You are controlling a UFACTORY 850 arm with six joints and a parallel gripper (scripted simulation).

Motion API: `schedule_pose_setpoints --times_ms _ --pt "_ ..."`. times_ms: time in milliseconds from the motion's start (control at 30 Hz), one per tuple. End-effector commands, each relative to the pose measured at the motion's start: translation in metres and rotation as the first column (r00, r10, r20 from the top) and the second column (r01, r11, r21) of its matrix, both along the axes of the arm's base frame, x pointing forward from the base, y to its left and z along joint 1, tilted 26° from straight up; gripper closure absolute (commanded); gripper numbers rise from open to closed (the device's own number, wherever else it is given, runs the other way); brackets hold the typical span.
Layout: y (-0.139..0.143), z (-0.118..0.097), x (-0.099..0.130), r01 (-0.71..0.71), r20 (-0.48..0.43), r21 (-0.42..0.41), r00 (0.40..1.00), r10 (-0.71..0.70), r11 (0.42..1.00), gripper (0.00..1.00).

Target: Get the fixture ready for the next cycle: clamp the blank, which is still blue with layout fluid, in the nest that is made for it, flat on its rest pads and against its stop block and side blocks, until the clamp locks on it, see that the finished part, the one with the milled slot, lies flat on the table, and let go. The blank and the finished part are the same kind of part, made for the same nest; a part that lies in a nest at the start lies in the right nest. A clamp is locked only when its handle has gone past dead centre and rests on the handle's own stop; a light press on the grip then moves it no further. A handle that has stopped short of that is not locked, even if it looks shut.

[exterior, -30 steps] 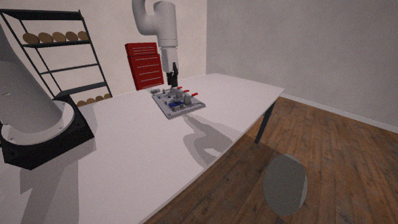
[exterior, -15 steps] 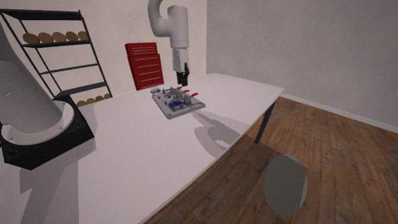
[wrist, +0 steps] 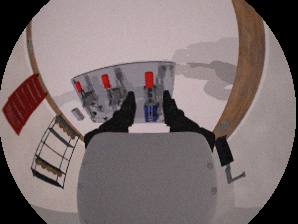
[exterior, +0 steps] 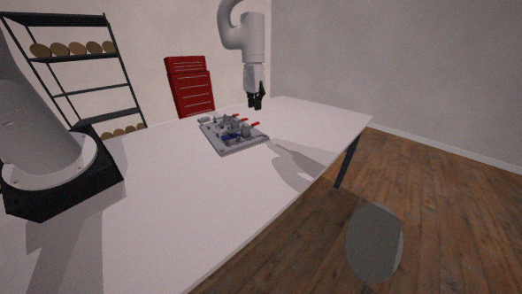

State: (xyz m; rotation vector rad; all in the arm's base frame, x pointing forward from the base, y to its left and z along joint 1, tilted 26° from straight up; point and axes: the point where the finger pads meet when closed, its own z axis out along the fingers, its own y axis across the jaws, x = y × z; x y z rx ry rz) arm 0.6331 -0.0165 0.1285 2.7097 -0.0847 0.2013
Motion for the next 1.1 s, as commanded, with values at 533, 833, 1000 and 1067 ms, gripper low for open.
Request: schedule_pose_setpoints --times_ms 533,833,1000,1067 --pt "-0.025 -0.054 0.009 -0.001 0.001 0.0 1.0 0.001 1.0 0.53" --pt "-0.025 -0.055 0.009 -0.001 0.001 0.0 1.0 0.001 1.0 0.53" --pt "-0.026 -0.056 0.009 -0.001 0.001 0.0 1.0 0.001 1.0 0.53" --pt "-0.027 -0.06 0.01 -0.001 0.001 0.0 1.0 0.001 1.0 0.53"
